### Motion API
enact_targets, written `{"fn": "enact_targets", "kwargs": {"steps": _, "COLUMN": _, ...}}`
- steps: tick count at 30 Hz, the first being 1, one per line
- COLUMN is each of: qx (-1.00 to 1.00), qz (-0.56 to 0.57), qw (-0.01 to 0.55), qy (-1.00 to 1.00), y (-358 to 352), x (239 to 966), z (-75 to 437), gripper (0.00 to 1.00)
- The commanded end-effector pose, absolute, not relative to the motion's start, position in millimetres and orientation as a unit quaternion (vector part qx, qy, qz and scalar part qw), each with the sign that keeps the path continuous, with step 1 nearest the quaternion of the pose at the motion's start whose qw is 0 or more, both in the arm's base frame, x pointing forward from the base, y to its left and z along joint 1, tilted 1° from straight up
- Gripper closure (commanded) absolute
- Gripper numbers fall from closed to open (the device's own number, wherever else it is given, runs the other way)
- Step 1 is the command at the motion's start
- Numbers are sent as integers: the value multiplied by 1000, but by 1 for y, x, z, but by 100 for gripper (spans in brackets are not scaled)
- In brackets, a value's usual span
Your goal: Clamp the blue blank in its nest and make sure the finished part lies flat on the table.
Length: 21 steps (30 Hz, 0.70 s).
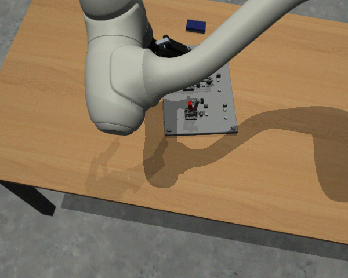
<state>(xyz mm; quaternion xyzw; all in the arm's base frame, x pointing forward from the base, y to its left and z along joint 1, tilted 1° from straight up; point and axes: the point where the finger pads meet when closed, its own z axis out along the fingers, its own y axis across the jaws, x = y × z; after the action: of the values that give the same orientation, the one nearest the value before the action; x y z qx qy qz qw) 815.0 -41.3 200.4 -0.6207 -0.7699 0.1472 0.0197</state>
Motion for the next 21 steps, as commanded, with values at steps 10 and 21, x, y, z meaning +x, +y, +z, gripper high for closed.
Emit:
{"fn": "enact_targets", "kwargs": {"steps": 10, "qx": -649, "qz": 137, "qw": 17, "qy": -748, "y": -53, "x": 809, "z": 201, "gripper": 0}}
{"fn": "enact_targets", "kwargs": {"steps": 21, "qx": -701, "qz": 125, "qw": 12, "qy": -702, "y": -73, "x": 798, "z": 201, "gripper": 0}}
